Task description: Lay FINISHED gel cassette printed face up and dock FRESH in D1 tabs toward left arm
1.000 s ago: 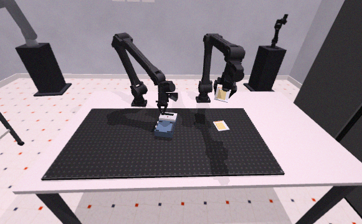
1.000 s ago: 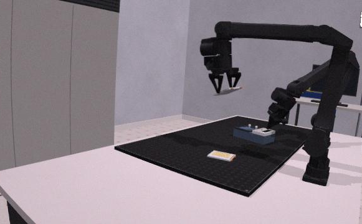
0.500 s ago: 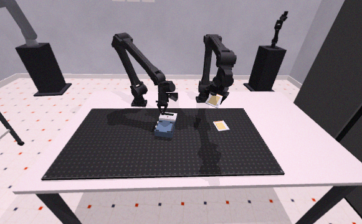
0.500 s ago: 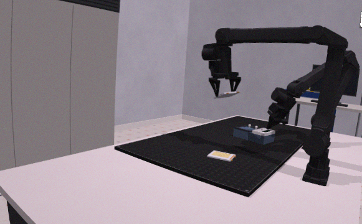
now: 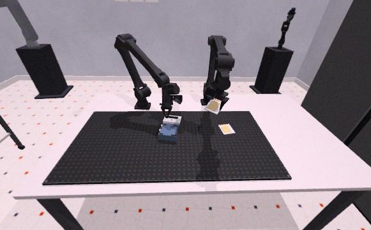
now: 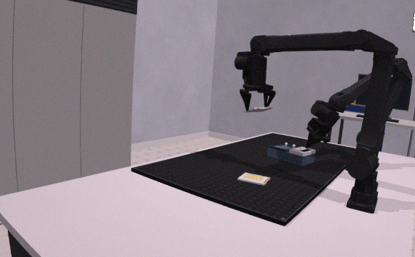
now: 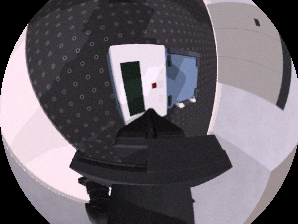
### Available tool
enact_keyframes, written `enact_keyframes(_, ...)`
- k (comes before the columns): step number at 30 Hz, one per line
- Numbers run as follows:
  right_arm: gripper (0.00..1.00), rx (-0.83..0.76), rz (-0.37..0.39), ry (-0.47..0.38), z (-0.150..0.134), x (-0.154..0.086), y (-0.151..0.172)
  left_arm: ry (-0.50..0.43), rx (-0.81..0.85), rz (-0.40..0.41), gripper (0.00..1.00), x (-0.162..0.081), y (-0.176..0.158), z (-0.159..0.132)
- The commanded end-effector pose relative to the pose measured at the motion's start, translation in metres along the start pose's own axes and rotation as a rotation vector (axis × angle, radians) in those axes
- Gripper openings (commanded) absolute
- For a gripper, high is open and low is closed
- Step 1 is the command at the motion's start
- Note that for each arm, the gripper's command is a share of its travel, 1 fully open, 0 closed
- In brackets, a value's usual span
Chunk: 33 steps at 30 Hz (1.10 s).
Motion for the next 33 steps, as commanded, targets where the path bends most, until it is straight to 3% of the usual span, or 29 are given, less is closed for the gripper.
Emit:
enact_keyframes(1,0.0,-0.07,0.139,0.1,-0.031,0.04,0.056,-0.038,0.0,0.011,0.0,-0.004,-0.008,0.019)
enact_keyframes(33,0.0,-0.07,0.139,0.1,-0.031,0.04,0.056,-0.023,-0.041,0.008,0.0,-0.008,0.01,-0.02)
Point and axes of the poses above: on each arm, the point where the finger pads meet when closed, its own x axis out along the fingers, its own y axis across the jaws, z = x × y, the point moved 4 cm from there along -x, back along the fingers, and after that the axes turned 14 degrees about -x, right-handed, at the moved point
